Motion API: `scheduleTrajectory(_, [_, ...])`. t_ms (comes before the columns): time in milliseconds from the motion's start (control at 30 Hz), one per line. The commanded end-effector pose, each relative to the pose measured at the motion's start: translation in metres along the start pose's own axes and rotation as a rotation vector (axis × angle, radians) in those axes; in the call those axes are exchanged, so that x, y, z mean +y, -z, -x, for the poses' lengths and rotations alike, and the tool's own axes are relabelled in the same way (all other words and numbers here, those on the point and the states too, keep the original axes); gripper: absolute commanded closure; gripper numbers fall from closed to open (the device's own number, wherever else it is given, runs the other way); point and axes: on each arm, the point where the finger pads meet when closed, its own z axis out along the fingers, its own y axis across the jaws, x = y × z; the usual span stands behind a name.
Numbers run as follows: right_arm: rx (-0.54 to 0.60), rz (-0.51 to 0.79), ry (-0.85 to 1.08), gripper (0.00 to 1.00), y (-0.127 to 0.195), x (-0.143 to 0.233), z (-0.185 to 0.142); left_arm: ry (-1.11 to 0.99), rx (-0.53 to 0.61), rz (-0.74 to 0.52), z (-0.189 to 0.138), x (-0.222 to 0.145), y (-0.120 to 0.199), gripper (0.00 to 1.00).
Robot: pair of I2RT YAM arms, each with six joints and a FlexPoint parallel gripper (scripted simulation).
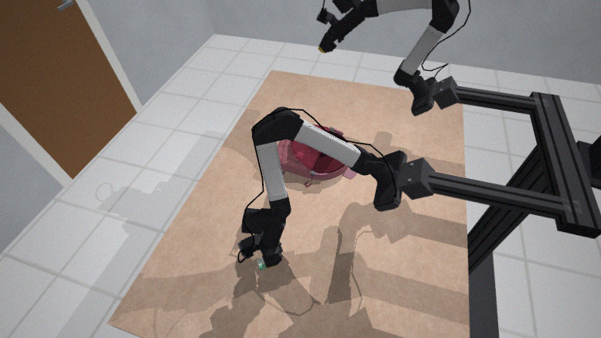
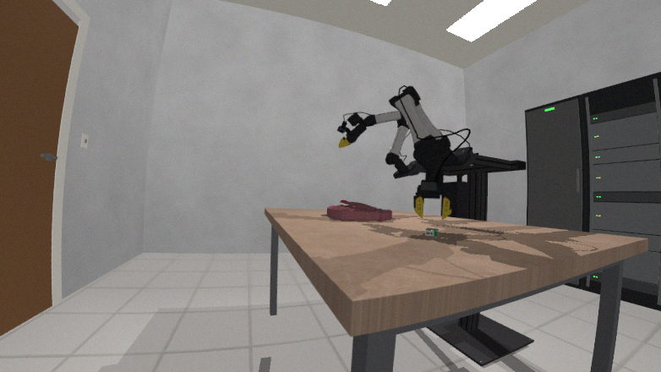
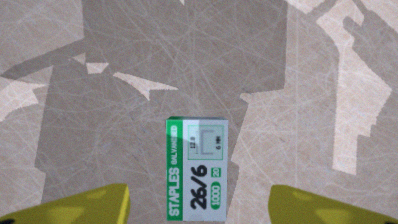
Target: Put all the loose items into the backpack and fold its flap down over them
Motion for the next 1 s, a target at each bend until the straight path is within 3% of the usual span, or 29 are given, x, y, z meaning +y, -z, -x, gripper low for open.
scheduleTrajectory(0, [-0.017, 0.002, 0.002, 0.1, 0.003, 0.0, 0.005, 0.001, -0.018, 0.001, 0.001, -0.002, -0.014, 0.37])
scheduleTrajectory(433, [-0.017, 0.002, 0.002, 0.1, 0.003, 0.0, 0.005, 0.002, -0.017, 0.0, -0.015, -0.003, -0.047, 0.37])
scheduleTrajectory(967, [-0.017, 0.002, 0.002, 0.1, 0.003, 0.0, 0.005, 0.01, -0.026, 0.014, -0.008, 0.006, -0.047, 0.37])
